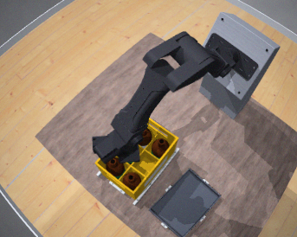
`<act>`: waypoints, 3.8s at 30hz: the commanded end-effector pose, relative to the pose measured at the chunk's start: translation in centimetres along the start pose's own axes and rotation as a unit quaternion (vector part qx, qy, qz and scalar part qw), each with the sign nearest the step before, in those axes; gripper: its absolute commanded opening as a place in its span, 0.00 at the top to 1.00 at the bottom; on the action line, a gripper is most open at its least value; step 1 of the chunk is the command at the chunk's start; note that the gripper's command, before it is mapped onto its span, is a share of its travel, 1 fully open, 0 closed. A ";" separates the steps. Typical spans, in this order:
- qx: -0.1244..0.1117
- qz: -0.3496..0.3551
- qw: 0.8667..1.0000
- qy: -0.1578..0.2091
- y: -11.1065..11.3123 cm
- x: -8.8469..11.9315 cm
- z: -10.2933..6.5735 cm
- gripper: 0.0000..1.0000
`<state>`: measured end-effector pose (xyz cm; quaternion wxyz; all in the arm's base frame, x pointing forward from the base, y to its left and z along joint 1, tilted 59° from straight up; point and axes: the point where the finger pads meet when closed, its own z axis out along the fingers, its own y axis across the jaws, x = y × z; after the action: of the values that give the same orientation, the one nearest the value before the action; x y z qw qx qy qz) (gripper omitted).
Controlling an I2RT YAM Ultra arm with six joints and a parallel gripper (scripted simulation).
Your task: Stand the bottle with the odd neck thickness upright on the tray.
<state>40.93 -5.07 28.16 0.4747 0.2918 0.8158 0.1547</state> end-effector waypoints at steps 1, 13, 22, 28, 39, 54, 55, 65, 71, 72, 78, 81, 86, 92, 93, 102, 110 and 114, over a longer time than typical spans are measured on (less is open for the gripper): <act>-0.006 -0.009 1.000 0.010 0.3 -3.5 -0.5 1.00; -0.014 -0.014 1.000 -0.006 0.4 -7.7 -2.0 0.39; -0.012 -0.014 1.000 -0.007 0.3 -7.7 -2.0 0.39; -0.012 -0.013 1.000 -0.007 0.3 -7.7 -2.0 0.39; -0.012 -0.013 1.000 -0.007 0.3 -7.7 -2.0 0.39; -0.009 -0.011 1.000 -0.004 0.0 -7.7 -0.9 0.39; -0.008 -0.011 1.000 -0.003 -0.1 -7.7 -0.5 0.39; -0.014 -0.012 1.000 -0.001 0.5 -7.4 0.3 0.39; -0.013 -0.010 1.000 -0.001 0.4 -7.4 1.0 0.39; -0.014 -0.011 1.000 0.000 0.6 -7.3 1.2 0.39; -0.013 -0.010 1.000 -0.005 0.5 -7.6 1.4 0.39; -0.014 -0.011 1.000 0.000 0.6 -7.3 2.2 0.39; -0.018 -0.012 1.000 -0.010 0.9 -7.8 2.0 0.39; -0.013 -0.010 1.000 -0.001 0.5 -7.4 3.2 0.39; -0.016 -0.011 1.000 -0.013 0.7 -8.0 2.3 0.39; -0.018 -0.013 1.000 -0.012 0.9 -8.0 2.8 0.39; -0.015 -0.011 1.000 -0.007 0.6 -7.7 3.4 0.39; -0.015 -0.011 1.000 -0.007 0.6 -7.7 3.4 0.39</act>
<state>46.59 -9.25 30.18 0.4644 0.2795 0.8250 0.1600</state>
